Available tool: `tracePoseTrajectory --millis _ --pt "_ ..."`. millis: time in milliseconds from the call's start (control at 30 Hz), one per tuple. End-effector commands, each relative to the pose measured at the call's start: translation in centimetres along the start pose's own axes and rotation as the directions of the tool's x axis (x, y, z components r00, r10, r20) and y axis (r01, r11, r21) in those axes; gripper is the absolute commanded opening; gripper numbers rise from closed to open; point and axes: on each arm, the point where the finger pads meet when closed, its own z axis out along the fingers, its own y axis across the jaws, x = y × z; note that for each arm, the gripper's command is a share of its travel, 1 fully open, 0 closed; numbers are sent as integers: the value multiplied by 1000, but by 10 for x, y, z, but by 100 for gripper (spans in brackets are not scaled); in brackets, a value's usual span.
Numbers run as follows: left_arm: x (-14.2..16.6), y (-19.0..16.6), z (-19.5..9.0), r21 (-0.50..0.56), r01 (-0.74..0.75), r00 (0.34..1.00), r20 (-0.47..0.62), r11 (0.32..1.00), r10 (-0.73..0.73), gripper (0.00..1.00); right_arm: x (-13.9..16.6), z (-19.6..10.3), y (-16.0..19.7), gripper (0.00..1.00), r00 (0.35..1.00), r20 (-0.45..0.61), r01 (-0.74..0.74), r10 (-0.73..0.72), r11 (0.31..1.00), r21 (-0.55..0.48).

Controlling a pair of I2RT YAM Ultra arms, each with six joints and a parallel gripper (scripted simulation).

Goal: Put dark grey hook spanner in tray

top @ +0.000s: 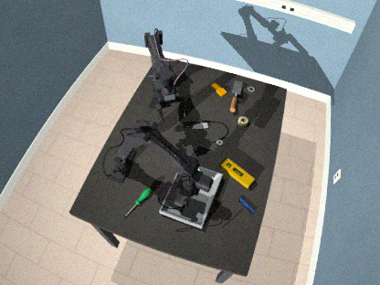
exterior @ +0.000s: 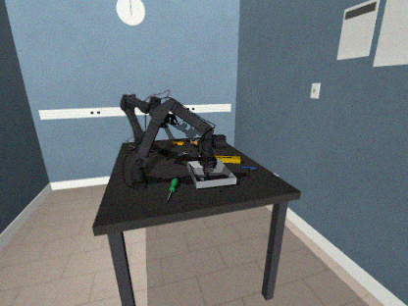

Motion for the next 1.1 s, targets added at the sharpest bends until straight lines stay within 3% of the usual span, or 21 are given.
tracePoseTrajectory --millis 0,267,400,967,1000,1067 --pt "-3 -1 -10 0 8 1000 3 1000 -8 100 3 -9 11 8 1000 4 3 -3 999 -38" --pt "-3 -1 -10 0 8 1000 3 1000 -8 100 3 -9 11 8 1000 4 3 -3 999 -38" --pt "-3 -1 -10 0 8 1000 3 1000 -8 100 0 -12 11 52 1000 5 -1 1 998 -57" --pt "-3 -1 -10 0 8 1000 3 1000 -8 100 -3 -44 5 52 1000 8 -1 2 997 -80" --pt "-3 -1 -10 0 8 1000 3 1000 -8 100 -3 -41 6 63 1000 7 -2 2 998 -71" --pt "-3 -1 -10 0 8 1000 3 1000 -8 100 -7 -47 9 65 1000 6 -2 3 997 -71"
